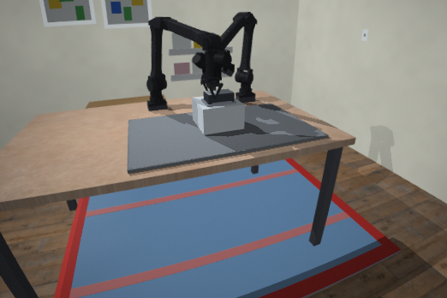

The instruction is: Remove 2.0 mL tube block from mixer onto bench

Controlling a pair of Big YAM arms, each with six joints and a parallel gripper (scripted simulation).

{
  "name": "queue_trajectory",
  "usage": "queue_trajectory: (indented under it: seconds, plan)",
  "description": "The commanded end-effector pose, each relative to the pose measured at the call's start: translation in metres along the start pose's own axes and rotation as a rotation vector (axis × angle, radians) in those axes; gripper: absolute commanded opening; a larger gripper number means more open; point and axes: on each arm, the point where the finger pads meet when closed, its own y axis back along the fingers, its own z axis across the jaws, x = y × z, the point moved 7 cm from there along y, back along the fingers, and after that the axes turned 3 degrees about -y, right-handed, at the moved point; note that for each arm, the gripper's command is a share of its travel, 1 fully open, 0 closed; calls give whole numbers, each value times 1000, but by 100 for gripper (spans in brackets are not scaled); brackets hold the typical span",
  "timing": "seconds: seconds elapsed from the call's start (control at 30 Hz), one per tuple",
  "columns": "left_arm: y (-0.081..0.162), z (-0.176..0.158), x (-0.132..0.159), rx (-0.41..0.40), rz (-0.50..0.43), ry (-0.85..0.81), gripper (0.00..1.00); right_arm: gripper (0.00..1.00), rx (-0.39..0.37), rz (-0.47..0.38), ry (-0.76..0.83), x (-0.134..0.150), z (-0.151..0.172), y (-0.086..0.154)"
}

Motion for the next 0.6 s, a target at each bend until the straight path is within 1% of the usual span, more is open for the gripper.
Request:
queue_trajectory:
  seconds: [0.0,0.57]
  plan:
    - [-7,-5,11,4,14,-23,0,0,-26,8,9,-4,0,-8]
    - [-8,-3,14,-1,19,-28,0,0,-26,8,9,-4,0,-8]
